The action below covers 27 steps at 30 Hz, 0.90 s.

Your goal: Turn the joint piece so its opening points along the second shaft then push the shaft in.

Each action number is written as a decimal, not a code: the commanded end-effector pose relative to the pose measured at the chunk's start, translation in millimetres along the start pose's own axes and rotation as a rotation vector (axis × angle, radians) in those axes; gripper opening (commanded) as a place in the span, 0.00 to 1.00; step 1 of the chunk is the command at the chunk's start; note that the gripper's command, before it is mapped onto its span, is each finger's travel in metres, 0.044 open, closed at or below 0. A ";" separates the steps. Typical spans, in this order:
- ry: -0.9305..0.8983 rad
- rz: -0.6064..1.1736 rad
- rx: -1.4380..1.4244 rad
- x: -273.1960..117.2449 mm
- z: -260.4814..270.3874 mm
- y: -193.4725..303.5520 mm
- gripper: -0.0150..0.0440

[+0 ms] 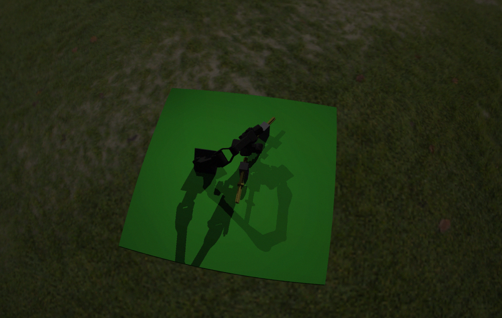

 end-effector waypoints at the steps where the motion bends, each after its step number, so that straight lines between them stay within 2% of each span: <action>1: -0.001 -0.006 -0.029 -0.4 1.4 0.5 0.25; 18: 0.000 -0.005 -0.022 -0.2 1.0 0.4 0.25; 23: 0.000 -0.005 -0.022 -0.2 1.0 0.4 0.48; 26: 0.000 -0.005 -0.022 -0.2 1.0 0.4 0.50; 27: 0.000 -0.005 -0.022 -0.2 1.0 0.4 0.55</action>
Point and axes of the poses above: the point midway between the two fingers, 35 mm back from their tips, its own x axis out along the fingers, its own z axis across the jaws, y = z × x, the point moved 5 cm from there along -x, back along the fingers, and after that the axes turned 8 degrees about x, right-handed, at the moved point
